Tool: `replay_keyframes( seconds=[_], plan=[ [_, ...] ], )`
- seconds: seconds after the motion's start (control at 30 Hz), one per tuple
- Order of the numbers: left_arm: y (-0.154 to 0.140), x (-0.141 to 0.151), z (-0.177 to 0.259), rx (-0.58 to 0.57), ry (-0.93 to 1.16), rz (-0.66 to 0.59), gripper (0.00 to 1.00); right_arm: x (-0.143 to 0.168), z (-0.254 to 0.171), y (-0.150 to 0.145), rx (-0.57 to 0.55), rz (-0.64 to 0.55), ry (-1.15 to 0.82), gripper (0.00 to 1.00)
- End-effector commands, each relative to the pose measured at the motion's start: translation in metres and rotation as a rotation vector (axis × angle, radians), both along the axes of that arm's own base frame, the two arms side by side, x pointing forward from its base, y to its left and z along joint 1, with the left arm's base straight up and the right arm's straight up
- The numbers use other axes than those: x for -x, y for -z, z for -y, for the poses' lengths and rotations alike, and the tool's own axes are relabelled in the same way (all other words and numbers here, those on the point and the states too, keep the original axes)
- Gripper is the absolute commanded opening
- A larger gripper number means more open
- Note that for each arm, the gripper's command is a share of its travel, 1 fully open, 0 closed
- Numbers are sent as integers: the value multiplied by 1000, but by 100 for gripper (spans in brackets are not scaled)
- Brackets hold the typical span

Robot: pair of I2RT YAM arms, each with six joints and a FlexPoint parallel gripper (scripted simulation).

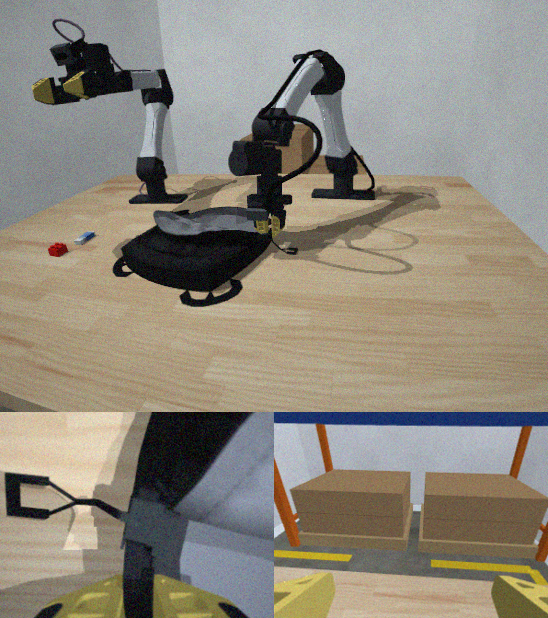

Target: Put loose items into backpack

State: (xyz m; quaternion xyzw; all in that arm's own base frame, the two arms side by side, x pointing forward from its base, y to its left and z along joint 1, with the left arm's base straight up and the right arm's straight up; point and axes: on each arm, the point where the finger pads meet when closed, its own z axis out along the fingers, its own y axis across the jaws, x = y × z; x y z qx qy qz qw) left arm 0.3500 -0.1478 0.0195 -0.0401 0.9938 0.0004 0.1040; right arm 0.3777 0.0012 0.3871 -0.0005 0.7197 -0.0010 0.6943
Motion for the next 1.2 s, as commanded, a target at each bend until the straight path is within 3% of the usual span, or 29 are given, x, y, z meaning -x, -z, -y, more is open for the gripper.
replay_keyframes(
  seconds=[0.0, 0.13, 0.43, 0.47, 0.5, 1.17],
  plan=[
    [8, 5, 24, 15, 37, -35, 11, 2, 0, -6, 1, 16, 1, 90],
    [7, -2, 33, 27, 39, -12, 11, 2, 0, -6, 1, 16, 1, 90],
    [17, 11, 25, 2, 51, -56, 11, 2, 0, -6, 1, 16, 1, 90],
    [18, 12, 25, 1, 51, -57, 26, 2, 0, -6, 1, 16, 1, 90],
    [3, 2, 25, 16, 36, -13, 26, 2, 0, -6, 1, 16, 1, 90],
    [3, 2, 25, 17, 36, -13, 26, 2, 0, -6, 1, 16, 1, 90]
  ],
)
